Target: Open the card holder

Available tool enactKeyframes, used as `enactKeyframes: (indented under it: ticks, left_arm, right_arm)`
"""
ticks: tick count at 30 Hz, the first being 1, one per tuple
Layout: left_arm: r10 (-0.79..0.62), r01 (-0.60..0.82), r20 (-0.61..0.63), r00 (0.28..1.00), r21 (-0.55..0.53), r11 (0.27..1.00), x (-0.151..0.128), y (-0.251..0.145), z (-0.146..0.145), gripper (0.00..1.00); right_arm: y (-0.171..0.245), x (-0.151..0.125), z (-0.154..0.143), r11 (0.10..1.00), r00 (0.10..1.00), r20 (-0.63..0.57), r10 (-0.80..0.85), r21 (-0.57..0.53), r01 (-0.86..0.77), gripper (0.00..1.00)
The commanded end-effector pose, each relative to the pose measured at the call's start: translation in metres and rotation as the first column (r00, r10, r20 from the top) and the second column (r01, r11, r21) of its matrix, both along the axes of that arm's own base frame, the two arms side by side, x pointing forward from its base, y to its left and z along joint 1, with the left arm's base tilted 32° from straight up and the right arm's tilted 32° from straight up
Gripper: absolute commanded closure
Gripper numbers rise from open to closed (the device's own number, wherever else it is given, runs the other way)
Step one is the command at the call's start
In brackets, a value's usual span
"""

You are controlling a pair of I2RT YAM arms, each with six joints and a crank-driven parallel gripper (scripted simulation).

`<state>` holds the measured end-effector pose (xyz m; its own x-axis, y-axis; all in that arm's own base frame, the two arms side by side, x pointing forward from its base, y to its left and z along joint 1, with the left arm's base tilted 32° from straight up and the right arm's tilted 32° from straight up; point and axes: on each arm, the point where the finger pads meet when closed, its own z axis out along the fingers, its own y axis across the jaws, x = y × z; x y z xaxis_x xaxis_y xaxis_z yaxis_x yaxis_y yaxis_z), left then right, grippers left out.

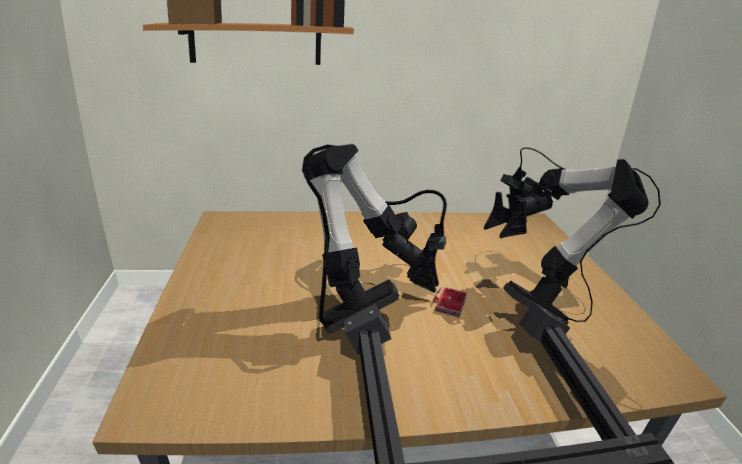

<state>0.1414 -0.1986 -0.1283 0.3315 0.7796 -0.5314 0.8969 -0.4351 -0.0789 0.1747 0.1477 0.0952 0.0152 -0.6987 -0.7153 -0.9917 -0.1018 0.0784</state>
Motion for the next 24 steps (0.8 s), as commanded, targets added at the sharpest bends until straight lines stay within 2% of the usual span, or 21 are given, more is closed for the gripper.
enactKeyframes:
  ticks: [1, 12, 17, 18, 23, 24]
  left_arm:
    - [-0.037, 0.037, 0.005, 0.999, -0.017, 0.999, -0.001, -0.01, -0.003, 0.61]
    - [-0.031, 0.031, 0.008, 0.999, -0.02, 0.999, 0.001, -0.025, -0.014, 0.61]
    - [-0.027, 0.028, 0.011, 1.0, -0.023, 0.999, 0.003, -0.023, -0.011, 0.61]
    - [-0.027, 0.027, 0.011, 1.0, -0.023, 0.999, 0.003, -0.023, -0.011, 0.67]
    - [-0.027, 0.028, 0.02, 0.999, -0.03, 0.999, 0.005, -0.024, -0.01, 0.83]
    - [-0.027, 0.028, 0.024, 0.999, -0.034, 0.999, 0.006, -0.025, -0.01, 0.95]
  right_arm:
    - [-0.003, -0.002, 0.004, 1.0, 1.0, 0.018, 0.004, 0.008, -0.004, 0.0]
    - [-0.012, -0.001, -0.001, 0.999, 0.999, 0.005, -0.037, 0.003, 0.037, 0.0]
    - [-0.014, 0.001, 0.0, 0.999, 0.999, 0.007, -0.049, 0.004, 0.049, 0.0]
    - [-0.014, 0.003, 0.001, 0.999, 0.999, 0.012, -0.053, 0.005, 0.053, 0.0]
    - [-0.014, 0.007, 0.006, 0.998, 0.998, 0.015, -0.066, 0.022, 0.065, 0.0]
    - [-0.014, 0.007, 0.007, 0.998, 0.998, 0.014, -0.067, 0.024, 0.066, 0.0]
